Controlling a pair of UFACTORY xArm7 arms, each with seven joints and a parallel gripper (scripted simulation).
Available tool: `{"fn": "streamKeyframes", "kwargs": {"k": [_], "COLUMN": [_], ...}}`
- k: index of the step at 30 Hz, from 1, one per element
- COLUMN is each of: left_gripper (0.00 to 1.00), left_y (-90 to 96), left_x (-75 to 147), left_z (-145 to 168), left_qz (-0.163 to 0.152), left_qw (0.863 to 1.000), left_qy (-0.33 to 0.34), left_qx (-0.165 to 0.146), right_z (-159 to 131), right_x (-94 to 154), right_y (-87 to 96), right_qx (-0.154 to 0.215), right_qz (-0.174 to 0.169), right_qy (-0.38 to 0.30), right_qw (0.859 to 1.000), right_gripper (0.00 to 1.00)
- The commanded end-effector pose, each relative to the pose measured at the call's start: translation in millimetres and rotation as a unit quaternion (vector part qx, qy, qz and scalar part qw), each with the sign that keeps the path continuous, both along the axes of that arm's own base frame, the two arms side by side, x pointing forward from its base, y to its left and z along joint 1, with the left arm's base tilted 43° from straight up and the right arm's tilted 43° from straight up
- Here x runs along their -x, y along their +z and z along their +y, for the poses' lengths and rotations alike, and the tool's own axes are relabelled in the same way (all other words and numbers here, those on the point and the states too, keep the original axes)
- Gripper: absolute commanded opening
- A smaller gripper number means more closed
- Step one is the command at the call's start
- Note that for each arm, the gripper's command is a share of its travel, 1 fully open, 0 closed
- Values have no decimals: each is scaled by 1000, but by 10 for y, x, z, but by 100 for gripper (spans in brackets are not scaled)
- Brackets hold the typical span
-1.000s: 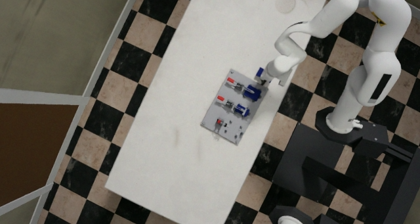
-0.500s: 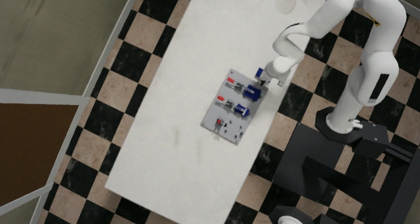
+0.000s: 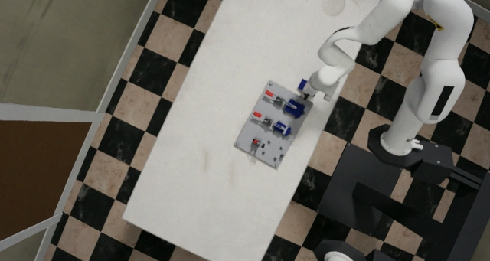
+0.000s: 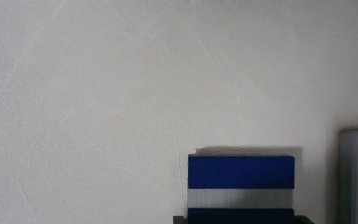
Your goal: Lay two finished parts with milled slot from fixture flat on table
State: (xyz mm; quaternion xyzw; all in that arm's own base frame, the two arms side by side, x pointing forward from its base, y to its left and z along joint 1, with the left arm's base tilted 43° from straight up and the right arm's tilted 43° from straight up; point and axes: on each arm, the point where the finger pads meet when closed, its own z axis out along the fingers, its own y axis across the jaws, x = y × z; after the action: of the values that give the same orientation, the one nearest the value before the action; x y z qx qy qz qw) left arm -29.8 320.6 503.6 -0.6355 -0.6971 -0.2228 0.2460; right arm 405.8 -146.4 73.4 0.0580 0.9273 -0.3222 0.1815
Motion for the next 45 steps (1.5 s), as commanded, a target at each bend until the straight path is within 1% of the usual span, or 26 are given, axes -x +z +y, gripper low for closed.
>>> {"fn": "streamKeyframes", "kwargs": {"k": [1,45], "left_gripper": [100,100], "left_y": [18,18], "left_x": [3,3], "left_z": [-3,-3], "left_qz": [-1,-1], "left_qw": [1000,1000], "left_qy": [0,0], "left_qx": [-2,-2], "right_z": [13,-31], "right_x": [-11,-32], "right_y": [7,-46], "right_qx": [0,0], "right_qz": [-1,-1], "right_qy": [2,2], "right_qw": [1000,1000], "right_gripper": [0,0]}}
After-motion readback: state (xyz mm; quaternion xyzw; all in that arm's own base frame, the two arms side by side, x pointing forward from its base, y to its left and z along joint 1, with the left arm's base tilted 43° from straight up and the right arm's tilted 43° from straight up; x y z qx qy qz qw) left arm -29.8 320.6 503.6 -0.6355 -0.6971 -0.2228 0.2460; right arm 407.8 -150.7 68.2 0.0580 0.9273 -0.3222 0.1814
